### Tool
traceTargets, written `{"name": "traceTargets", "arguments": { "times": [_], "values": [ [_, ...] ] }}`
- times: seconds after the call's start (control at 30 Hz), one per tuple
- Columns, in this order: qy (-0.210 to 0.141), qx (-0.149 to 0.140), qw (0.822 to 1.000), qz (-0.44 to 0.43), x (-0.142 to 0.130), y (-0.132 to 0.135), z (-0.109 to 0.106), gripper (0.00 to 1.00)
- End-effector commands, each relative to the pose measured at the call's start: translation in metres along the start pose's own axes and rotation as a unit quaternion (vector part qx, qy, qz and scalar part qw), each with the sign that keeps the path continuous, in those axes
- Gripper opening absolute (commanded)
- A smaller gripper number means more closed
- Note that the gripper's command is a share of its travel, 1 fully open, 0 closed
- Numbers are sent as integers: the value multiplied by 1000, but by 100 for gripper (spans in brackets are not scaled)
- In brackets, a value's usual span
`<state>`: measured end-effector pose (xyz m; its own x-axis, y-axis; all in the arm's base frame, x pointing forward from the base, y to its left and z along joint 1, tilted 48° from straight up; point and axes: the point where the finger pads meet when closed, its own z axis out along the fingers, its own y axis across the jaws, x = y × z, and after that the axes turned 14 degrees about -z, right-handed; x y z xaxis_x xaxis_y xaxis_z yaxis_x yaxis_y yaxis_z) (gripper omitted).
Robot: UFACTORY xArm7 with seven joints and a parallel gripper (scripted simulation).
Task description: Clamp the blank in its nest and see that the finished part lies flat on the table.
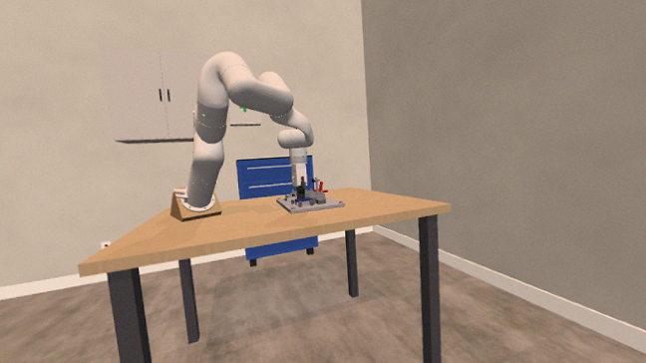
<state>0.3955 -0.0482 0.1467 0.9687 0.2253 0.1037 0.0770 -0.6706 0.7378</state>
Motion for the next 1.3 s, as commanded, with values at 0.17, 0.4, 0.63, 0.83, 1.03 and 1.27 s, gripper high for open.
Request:
{"name": "traceTargets", "arguments": {
  "times": [0.17,0.4,0.63,0.83,1.03,1.27],
  "values": [
    [2,0,1000,0,1,0,-1,0],
    [2,0,1000,0,0,4,-1,0],
    [2,0,1000,0,0,4,-1,0],
    [2,0,1000,0,0,4,-1,0],
    [2,0,1000,0,-1,8,-1,0],
    [2,0,1000,0,-1,8,-1,0]
  ]
}}
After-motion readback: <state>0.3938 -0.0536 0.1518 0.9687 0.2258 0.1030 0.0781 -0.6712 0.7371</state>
